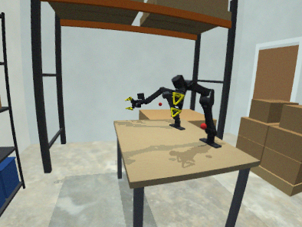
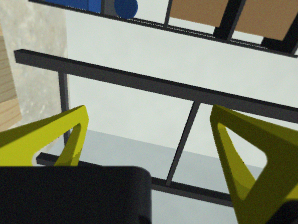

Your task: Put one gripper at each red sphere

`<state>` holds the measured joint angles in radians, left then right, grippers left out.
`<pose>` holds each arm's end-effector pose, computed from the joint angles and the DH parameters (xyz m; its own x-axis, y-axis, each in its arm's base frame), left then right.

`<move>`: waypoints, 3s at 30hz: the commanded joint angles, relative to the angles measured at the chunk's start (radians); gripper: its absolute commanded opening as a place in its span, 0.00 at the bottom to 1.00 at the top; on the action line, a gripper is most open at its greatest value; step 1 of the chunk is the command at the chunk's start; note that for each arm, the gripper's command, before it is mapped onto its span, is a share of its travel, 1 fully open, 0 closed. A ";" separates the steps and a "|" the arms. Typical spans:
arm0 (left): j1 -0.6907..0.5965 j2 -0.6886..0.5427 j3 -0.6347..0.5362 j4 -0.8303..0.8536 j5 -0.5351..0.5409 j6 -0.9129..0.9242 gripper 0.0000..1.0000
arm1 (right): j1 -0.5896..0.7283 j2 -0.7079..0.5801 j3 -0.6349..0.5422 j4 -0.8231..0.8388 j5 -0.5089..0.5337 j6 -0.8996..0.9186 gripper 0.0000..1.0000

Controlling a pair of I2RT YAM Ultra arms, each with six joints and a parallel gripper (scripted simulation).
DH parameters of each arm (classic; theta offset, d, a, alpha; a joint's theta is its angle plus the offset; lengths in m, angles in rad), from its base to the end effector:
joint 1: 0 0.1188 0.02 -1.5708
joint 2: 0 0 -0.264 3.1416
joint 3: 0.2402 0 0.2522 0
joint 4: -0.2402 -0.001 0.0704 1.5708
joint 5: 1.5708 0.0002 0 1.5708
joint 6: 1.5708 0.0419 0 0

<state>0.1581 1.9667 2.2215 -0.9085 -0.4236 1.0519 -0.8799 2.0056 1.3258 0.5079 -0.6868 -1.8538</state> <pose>0.4216 0.0857 0.4160 -0.7023 0.6897 -0.1766 0.2905 0.5041 0.8133 0.3148 -0.3375 0.2331 -0.1596 -0.9723 0.1710 -0.1599 -0.1455 -0.9764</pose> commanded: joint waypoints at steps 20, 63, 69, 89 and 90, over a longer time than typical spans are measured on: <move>0.000 -0.008 0.004 0.005 0.000 -0.001 1.00 | 0.000 -0.009 0.005 0.004 0.000 0.002 1.00; 0.180 -0.652 -0.865 0.194 0.165 -0.786 1.00 | -0.233 -0.996 -0.509 -0.644 0.379 1.100 1.00; 0.207 -0.763 -1.016 0.251 0.188 -0.899 1.00 | -0.270 -1.174 -0.577 -0.788 0.454 1.294 1.00; 0.266 -1.004 -1.349 0.357 0.236 -1.178 1.00 | -0.309 -1.488 -0.637 -1.210 0.693 1.848 1.00; 0.266 -1.007 -1.354 0.358 0.237 -1.181 1.00 | -0.308 -1.492 -0.638 -1.216 0.699 1.855 1.00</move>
<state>0.4129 1.0008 0.8776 -0.6018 -0.1947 -0.0944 -1.1973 0.5529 0.6746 -0.6609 -0.0307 -0.0723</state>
